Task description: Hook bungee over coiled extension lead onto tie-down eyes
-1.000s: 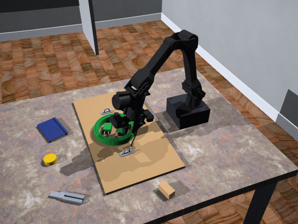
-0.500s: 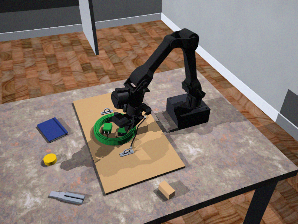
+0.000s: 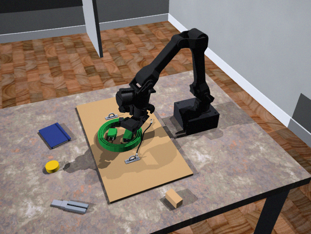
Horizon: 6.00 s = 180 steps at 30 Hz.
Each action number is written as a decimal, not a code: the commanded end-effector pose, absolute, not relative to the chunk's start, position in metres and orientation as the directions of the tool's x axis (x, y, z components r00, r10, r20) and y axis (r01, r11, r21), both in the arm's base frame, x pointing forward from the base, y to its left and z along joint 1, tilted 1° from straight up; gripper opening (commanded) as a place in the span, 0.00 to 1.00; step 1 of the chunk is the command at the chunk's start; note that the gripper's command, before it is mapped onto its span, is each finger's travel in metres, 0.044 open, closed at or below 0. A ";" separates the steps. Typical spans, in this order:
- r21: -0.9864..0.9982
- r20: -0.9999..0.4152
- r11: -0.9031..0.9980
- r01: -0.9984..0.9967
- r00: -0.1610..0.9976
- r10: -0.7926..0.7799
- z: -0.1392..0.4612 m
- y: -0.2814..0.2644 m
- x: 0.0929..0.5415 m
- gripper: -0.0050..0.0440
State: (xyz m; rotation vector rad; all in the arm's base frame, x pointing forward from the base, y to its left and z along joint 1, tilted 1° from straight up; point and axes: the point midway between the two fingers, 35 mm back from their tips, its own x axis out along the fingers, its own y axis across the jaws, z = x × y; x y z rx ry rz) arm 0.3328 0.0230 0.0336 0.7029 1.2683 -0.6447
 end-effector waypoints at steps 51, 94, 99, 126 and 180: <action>-0.053 -0.994 0.995 -0.085 0.101 -0.045 0.041 -0.042 0.280 0.41; -0.023 -1.000 0.641 -0.767 0.019 -0.014 0.039 -0.076 0.228 0.41; -0.017 -1.000 0.599 -0.801 0.013 -0.011 0.039 -0.077 0.224 0.41; 0.000 -1.000 0.577 -0.817 -0.005 -0.007 -0.008 -0.079 0.223 0.41; -0.017 -1.000 0.578 -0.816 0.011 -0.014 -0.031 -0.080 0.226 0.24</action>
